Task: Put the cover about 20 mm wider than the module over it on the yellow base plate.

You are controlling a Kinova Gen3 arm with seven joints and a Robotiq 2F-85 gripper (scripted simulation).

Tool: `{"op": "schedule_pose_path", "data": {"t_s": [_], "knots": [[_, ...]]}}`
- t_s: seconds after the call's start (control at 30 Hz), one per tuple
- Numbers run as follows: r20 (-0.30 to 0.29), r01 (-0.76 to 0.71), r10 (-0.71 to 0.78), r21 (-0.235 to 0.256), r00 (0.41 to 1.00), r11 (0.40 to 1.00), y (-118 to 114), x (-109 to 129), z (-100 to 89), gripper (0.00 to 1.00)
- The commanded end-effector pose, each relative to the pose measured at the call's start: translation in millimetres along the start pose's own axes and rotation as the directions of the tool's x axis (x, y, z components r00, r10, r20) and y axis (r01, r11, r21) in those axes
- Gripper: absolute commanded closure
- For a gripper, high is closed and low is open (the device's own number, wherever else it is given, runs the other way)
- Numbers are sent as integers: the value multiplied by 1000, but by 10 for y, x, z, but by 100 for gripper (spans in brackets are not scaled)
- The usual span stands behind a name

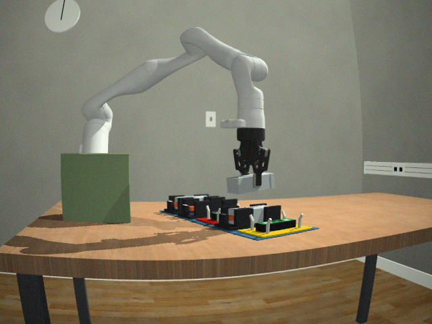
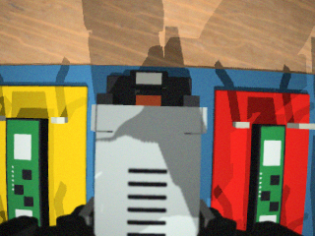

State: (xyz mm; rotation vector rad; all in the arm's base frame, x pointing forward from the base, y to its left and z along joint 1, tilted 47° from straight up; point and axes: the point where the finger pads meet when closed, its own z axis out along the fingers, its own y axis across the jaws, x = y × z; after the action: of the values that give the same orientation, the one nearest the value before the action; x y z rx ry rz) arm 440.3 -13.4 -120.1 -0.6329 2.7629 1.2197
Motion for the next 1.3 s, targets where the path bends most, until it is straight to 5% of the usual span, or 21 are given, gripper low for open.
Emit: {"op": "schedule_pose_path", "data": {"t_s": [0.0,0.2,0.53,0.77,1.1,1.27], "knots": [[0,0,0,-1,1000,1000,-222,-9,23,100],[0,0,0,-1,1000,1000,-222,-9,23,100],[0,0,0,-1,1000,1000,-811,-5,110,100],[0,0,0,-1,1000,1000,-811,-5,110,100],[0,0,0,-1,1000,1000,-1249,-5,174,100],[0,0,0,-1,1000,1000,-1249,-5,174,100]]}}
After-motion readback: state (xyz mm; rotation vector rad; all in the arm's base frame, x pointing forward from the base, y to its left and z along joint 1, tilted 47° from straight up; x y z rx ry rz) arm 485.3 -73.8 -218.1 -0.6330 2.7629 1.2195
